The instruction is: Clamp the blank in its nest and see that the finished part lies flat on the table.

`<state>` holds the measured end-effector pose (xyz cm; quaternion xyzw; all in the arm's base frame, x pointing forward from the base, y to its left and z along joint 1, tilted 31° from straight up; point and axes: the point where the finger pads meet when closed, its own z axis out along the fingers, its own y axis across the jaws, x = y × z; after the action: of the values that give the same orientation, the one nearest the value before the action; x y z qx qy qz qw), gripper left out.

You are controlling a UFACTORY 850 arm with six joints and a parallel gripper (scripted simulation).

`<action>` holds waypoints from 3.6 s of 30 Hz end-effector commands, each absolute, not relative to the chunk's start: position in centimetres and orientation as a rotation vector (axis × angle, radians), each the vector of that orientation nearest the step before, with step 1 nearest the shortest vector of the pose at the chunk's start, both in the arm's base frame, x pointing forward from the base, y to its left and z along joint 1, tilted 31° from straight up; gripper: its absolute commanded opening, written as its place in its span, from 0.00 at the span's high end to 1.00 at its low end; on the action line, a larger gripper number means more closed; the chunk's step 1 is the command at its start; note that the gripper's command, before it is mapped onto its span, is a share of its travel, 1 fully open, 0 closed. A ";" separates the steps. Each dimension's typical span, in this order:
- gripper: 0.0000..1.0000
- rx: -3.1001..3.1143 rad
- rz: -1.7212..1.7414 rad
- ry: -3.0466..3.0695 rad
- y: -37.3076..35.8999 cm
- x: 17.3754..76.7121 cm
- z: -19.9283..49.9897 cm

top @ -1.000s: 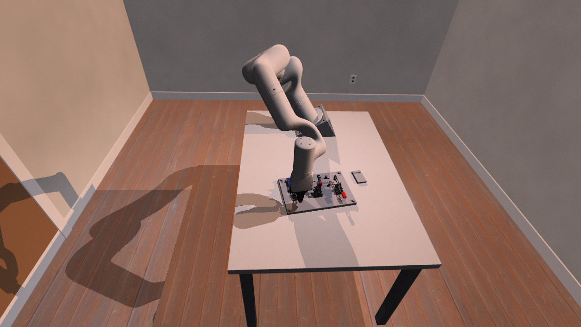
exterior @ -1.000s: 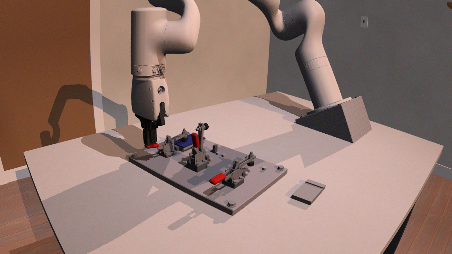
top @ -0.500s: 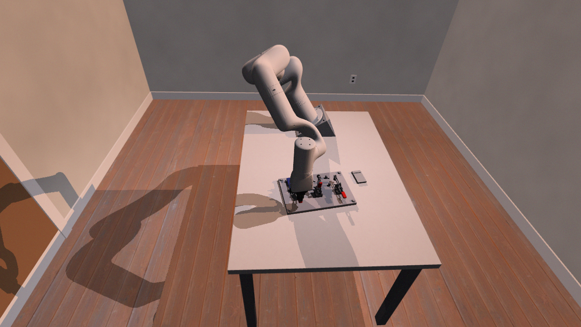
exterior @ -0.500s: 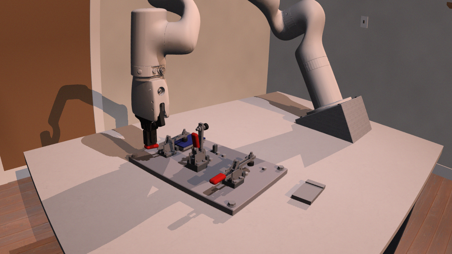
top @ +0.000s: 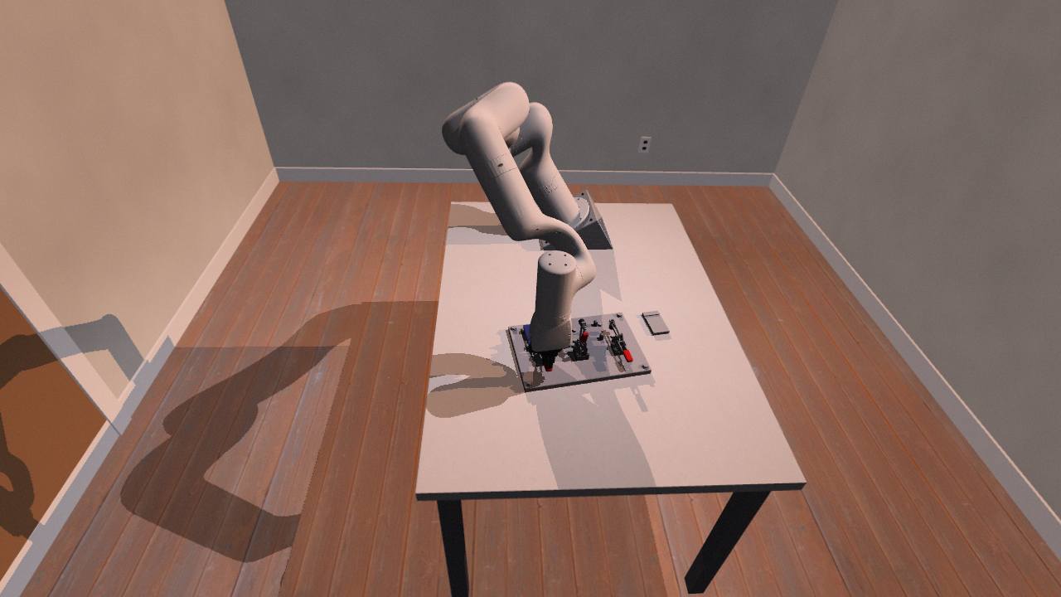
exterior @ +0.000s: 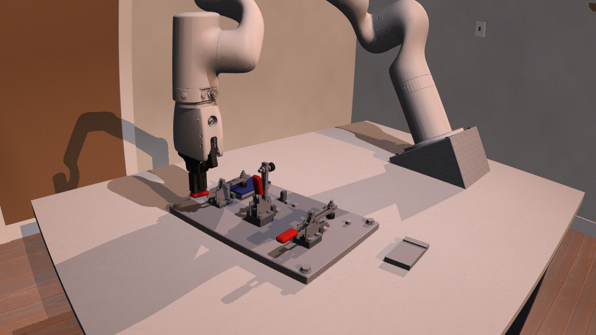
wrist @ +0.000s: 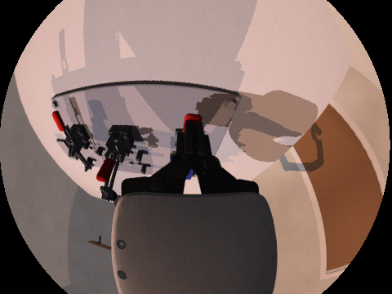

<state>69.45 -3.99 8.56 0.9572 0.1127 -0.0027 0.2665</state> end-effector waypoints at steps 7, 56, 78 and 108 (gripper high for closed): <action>1.00 2.584 -0.005 0.304 -4.0 69.5 8.6; 1.00 2.584 -0.005 0.304 -4.3 69.6 8.1; 1.00 2.584 -0.005 0.304 -4.4 69.6 7.9; 1.00 2.584 -0.005 0.304 -3.8 69.5 9.0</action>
<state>69.45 -4.24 8.14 0.9572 0.1126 -0.0031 0.2665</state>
